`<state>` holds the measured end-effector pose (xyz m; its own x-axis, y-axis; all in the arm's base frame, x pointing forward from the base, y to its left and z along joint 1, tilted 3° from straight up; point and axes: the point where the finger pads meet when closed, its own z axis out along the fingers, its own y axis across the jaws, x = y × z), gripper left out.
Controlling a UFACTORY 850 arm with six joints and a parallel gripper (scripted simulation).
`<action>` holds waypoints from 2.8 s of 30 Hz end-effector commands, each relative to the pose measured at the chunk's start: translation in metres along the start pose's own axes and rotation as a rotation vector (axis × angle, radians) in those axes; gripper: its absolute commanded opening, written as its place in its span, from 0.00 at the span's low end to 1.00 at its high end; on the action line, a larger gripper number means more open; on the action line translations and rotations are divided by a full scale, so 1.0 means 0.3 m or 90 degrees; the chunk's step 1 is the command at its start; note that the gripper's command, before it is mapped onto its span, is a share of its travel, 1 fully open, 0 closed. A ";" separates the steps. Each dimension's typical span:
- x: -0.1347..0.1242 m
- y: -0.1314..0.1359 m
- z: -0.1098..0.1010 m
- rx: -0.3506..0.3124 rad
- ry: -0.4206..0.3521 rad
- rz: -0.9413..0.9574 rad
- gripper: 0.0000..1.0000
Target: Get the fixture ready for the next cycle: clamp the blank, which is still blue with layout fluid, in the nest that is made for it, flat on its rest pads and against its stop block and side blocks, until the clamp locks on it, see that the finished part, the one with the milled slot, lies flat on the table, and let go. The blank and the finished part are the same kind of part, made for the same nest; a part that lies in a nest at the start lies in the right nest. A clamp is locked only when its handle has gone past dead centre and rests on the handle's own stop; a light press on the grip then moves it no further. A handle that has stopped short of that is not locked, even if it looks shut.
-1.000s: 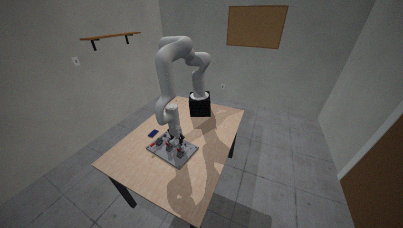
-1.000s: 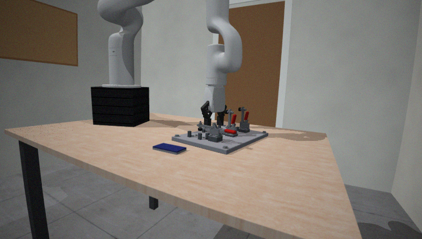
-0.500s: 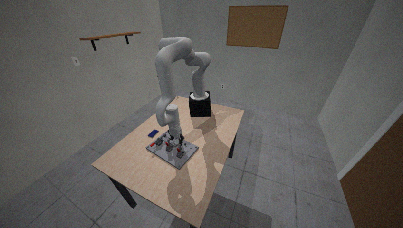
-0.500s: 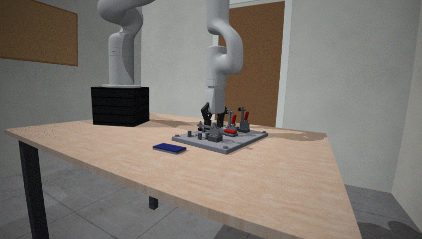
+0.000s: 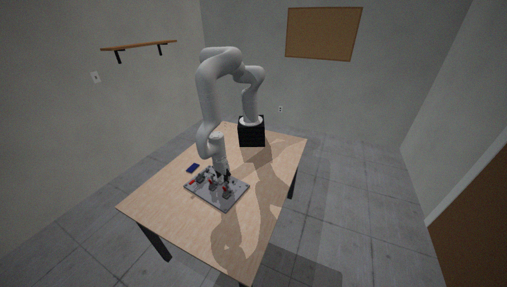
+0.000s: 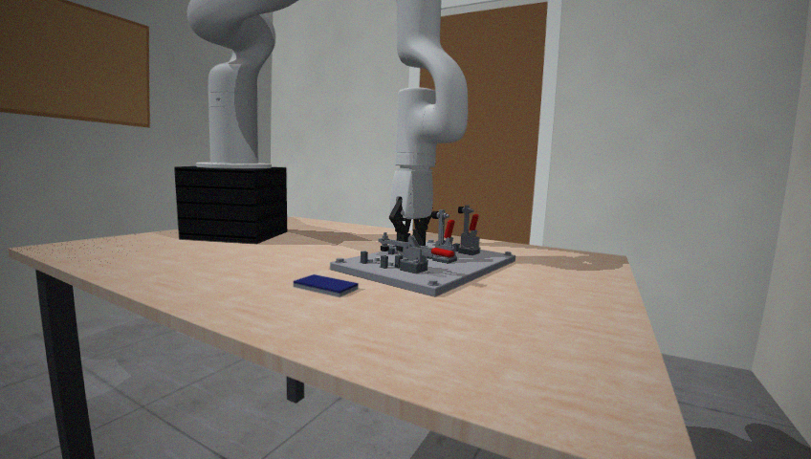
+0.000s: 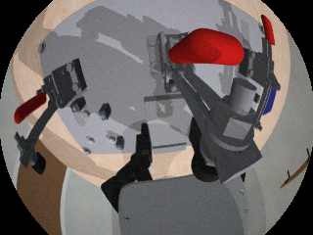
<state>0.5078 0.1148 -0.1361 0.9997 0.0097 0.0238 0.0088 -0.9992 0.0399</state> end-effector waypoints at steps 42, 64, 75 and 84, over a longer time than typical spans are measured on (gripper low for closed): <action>0.003 -0.001 -0.036 0.000 0.001 0.000 0.00; 0.003 -0.001 -0.121 0.000 0.001 0.000 0.00; -0.010 0.000 -0.175 0.000 0.001 0.000 0.00; -0.024 0.000 -0.233 0.000 0.001 0.000 0.00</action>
<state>0.4996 0.1171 -0.0738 0.9997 0.0097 0.0236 0.0087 -0.9992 0.0400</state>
